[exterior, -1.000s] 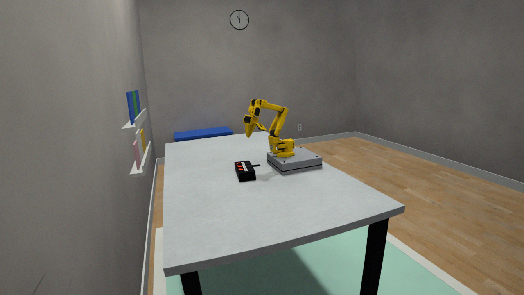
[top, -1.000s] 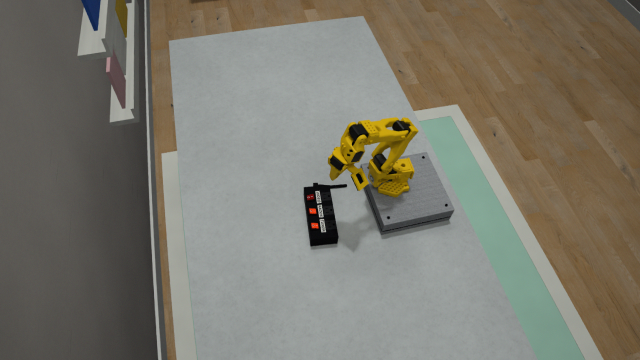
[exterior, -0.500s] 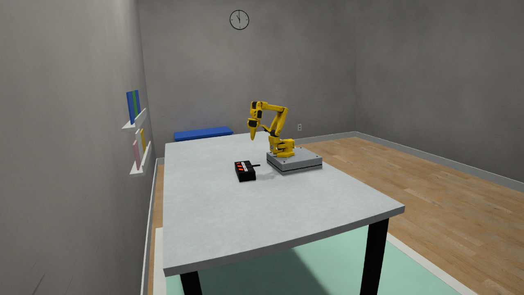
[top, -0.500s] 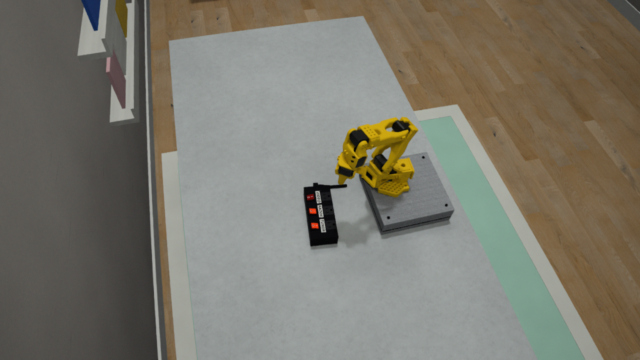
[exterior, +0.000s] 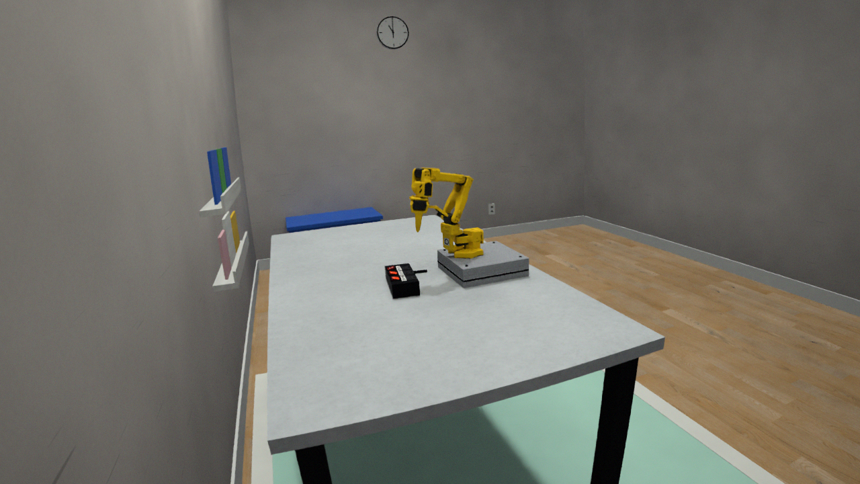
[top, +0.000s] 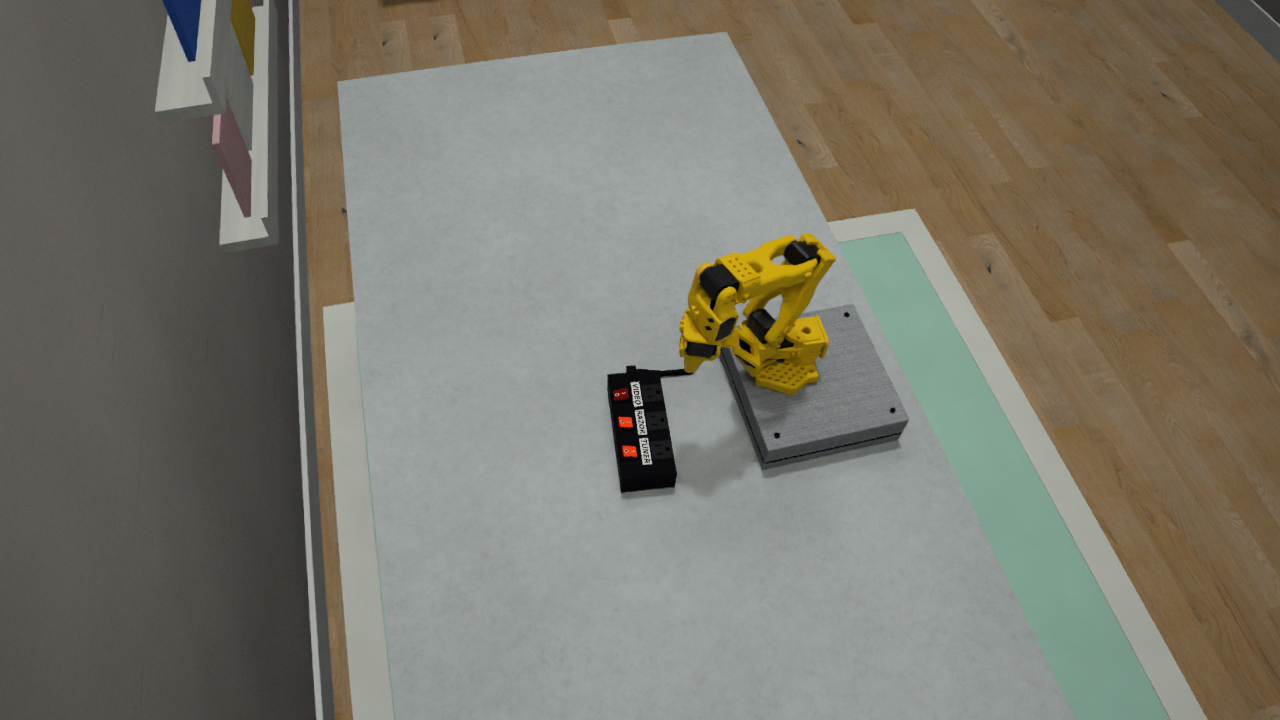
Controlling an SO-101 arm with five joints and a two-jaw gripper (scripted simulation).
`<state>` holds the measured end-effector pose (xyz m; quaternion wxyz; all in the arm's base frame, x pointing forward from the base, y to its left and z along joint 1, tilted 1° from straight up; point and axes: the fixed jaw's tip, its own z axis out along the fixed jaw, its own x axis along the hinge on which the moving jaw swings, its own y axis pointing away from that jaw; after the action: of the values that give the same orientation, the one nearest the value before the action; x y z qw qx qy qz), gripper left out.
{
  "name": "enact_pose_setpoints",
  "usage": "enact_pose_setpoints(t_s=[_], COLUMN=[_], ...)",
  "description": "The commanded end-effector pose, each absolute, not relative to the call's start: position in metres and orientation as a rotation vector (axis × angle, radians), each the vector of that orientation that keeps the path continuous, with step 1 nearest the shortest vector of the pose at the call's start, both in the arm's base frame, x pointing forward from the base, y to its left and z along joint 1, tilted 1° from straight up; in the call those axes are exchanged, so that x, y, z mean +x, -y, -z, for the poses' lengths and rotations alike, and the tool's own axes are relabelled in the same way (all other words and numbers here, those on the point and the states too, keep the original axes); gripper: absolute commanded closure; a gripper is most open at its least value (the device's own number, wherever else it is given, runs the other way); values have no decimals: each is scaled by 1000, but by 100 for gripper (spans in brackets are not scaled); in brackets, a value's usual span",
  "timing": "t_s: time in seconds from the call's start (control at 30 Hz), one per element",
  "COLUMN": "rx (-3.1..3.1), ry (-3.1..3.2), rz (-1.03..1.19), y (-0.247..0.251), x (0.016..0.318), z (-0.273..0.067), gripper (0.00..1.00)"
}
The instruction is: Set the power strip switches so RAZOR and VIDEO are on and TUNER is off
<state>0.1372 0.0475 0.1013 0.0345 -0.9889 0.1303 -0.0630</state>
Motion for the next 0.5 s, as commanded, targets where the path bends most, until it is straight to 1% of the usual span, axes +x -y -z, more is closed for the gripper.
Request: enact_pose_setpoints(t_s=[0.0, 0.47], rx=[-3063, -3073], ry=[-350, -306], rz=[155, 144], y=[-47, -47], x=[132, 131], z=[-98, -98], gripper=[100, 100])
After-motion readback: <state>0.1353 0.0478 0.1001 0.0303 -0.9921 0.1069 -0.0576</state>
